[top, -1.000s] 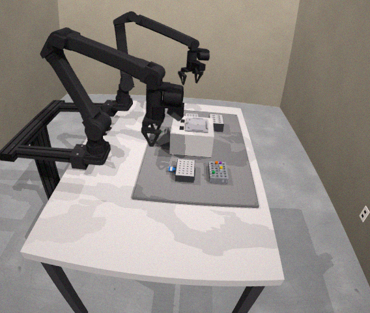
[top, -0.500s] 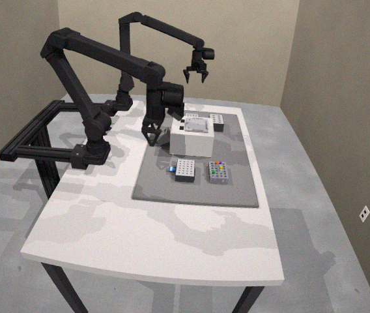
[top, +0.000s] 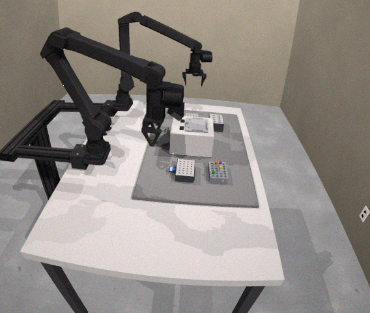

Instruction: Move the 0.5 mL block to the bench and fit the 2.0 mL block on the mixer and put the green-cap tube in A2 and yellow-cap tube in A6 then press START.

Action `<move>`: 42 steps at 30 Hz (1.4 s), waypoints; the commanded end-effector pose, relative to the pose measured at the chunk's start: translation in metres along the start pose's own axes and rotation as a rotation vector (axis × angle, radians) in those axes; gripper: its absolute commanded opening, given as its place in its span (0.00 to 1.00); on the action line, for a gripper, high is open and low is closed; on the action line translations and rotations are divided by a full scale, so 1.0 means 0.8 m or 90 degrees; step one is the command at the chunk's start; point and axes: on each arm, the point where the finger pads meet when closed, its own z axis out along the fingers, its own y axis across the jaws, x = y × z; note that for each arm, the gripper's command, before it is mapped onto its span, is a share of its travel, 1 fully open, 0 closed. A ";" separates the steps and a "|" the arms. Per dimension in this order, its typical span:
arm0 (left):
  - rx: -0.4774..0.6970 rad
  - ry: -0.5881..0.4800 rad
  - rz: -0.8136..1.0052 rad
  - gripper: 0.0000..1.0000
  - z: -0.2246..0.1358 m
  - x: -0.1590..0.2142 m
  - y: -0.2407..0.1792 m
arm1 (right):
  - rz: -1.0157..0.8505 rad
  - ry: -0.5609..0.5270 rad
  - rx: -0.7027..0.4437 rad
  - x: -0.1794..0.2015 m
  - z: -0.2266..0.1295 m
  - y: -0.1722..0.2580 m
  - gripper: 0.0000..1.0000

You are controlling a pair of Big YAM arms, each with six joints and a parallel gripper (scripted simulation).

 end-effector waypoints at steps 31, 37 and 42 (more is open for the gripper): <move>-0.012 -0.001 0.038 1.00 0.184 -0.001 0.011 | -0.003 -0.041 0.008 -0.024 -0.023 -0.005 1.00; 0.014 -0.007 0.031 1.00 0.222 -0.003 -0.005 | -0.002 -0.044 0.008 -0.026 -0.025 -0.006 1.00; 0.001 -0.003 0.034 1.00 0.211 0.009 0.005 | -0.001 -0.035 0.007 -0.020 -0.019 -0.005 1.00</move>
